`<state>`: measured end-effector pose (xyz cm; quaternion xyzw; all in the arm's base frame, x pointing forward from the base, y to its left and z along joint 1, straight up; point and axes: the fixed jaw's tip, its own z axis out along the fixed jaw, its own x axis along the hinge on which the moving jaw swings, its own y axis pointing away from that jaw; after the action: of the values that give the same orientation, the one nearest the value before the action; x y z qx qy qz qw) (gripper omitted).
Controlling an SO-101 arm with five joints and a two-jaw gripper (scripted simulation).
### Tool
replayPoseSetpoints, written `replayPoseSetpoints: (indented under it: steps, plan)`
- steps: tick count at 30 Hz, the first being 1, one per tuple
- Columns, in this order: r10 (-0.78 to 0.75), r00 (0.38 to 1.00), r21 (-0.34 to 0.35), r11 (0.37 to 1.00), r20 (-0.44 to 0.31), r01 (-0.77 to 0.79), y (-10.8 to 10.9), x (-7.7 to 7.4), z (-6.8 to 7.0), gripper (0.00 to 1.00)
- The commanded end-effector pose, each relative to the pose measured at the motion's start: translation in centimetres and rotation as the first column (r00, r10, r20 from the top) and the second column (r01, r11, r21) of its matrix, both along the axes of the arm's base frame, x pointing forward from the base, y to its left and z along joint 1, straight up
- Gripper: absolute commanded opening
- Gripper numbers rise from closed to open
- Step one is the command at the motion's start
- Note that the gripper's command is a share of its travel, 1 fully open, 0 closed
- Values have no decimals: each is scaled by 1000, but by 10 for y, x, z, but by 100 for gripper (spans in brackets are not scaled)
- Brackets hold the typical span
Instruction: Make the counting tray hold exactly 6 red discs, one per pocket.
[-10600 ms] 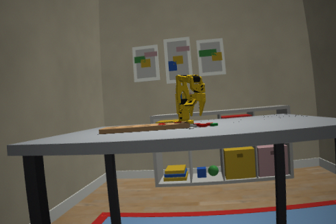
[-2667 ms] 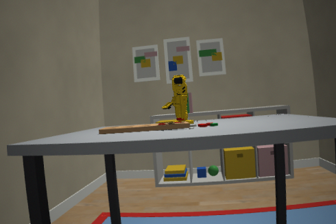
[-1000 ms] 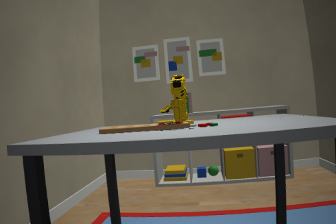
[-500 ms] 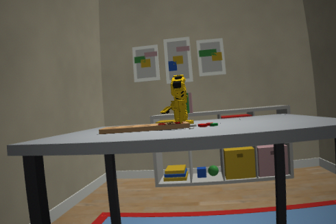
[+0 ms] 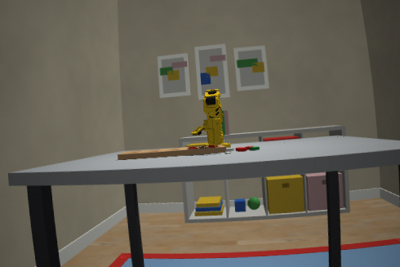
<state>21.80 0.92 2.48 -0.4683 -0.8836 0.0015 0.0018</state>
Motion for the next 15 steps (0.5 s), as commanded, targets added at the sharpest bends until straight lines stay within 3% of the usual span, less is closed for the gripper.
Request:
replayPoseSetpoints:
  steps: [1,11,15]
  plan:
    - [6,997,3,1000,79,-6,1,10,14,0]
    - [6,997,3,1000,79,-6,1,10,14,1]
    - [6,997,3,1000,79,-6,1,10,14,8]
